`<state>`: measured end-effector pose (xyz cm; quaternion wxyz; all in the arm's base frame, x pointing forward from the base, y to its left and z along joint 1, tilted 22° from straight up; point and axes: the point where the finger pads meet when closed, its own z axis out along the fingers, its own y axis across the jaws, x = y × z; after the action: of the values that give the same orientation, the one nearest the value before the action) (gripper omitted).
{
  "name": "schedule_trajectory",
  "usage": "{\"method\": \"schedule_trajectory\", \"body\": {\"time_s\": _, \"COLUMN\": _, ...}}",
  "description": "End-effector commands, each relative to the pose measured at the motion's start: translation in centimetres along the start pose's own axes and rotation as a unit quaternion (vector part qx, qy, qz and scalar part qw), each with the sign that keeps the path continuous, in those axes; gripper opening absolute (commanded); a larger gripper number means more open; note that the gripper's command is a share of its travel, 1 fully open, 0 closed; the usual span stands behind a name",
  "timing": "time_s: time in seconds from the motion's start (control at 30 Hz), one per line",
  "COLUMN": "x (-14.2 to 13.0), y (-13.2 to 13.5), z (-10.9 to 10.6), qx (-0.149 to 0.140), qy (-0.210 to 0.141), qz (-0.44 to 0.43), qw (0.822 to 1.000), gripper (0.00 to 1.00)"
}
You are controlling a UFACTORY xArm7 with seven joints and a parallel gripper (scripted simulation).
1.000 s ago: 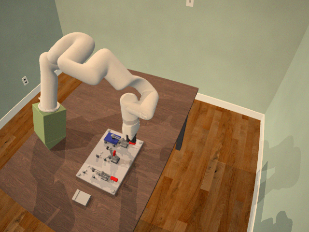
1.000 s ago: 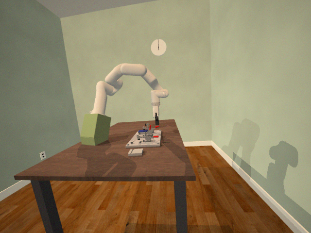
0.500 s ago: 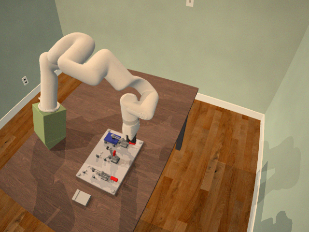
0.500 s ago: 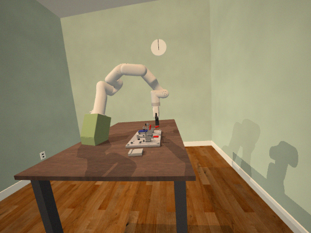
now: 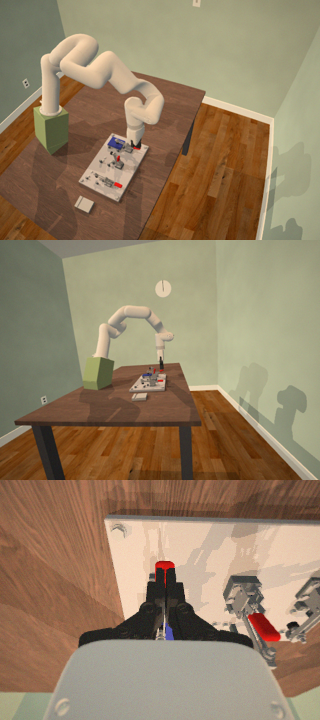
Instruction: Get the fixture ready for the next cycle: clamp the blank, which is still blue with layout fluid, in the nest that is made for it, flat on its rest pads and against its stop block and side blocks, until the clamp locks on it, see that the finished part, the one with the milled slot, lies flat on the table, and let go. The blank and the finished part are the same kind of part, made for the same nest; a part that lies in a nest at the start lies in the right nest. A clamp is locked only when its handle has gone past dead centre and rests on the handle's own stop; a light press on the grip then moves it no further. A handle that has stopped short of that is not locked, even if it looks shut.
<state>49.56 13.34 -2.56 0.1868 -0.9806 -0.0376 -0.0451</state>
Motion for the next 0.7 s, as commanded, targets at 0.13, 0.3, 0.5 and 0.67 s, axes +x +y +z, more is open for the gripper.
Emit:
{"method": "schedule_trajectory", "body": {"time_s": 0.13, "x": 0.14, "y": 0.02, "z": -0.13, "qx": 0.000, "qy": 0.002, "qz": 0.000, "qw": 1.000, "gripper": 0.00}}
{"method": "schedule_trajectory", "body": {"time_s": 0.3, "x": 0.14, "y": 0.02, "z": 0.01, "qx": 0.000, "qy": 0.002, "qz": 0.000, "qw": 1.000, "gripper": 0.00}}
{"method": "schedule_trajectory", "body": {"time_s": 0.5, "x": 0.14, "y": 0.02, "z": 0.07, "qx": 0.000, "qy": 0.002, "qz": 0.000, "qw": 1.000, "gripper": 0.00}}
{"method": "schedule_trajectory", "body": {"time_s": 0.67, "x": 0.14, "y": 0.02, "z": 0.07, "qx": 0.000, "qy": 0.002, "qz": 0.000, "qw": 1.000, "gripper": 0.00}}
